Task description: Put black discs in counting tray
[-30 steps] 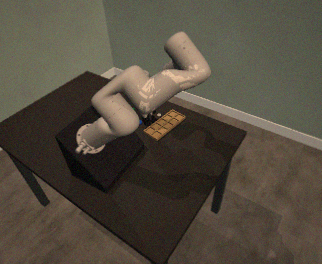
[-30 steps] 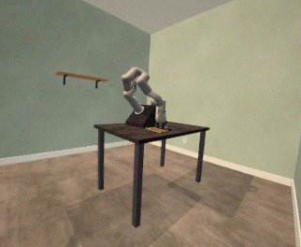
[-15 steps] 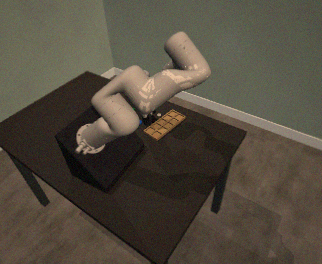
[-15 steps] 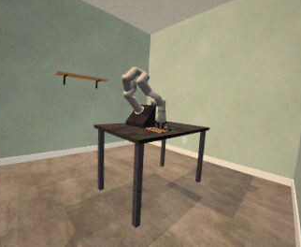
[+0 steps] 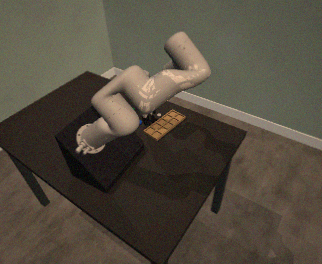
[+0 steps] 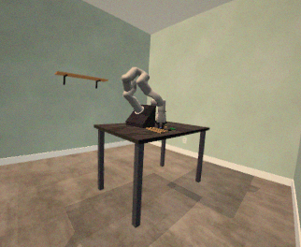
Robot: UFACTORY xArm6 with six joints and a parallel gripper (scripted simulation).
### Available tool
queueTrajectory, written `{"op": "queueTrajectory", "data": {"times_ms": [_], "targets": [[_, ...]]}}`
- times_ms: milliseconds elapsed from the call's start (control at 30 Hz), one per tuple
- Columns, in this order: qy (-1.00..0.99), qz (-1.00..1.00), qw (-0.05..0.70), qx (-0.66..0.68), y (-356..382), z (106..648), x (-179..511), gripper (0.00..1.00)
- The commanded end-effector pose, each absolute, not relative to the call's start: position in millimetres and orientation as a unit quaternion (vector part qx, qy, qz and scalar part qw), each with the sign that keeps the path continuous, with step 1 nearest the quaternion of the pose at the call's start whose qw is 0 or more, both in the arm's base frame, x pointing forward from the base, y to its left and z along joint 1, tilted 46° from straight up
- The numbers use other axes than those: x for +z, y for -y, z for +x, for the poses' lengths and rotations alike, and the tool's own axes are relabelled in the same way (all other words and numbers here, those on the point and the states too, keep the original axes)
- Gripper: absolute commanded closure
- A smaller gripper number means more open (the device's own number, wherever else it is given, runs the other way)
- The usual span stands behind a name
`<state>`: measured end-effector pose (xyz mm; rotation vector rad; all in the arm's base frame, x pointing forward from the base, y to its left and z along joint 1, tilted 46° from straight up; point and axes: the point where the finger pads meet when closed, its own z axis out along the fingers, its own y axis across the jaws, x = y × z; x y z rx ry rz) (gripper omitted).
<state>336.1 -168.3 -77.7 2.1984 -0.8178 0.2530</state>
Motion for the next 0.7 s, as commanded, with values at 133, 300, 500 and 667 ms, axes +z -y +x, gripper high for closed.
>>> {"op": "queueTrajectory", "data": {"times_ms": [133,300,500,667], "targets": [[0.321,0.861,0.381,0.100,168.1,337.3,-77.2,1.00],[0.321,0.861,0.381,0.101,164.1,338.2,-73.1,1.00],[0.321,0.861,0.381,0.101,136.8,340.8,-47.1,1.00],[0.321,0.861,0.381,0.101,100.6,344.5,-12.4,1.00]]}}
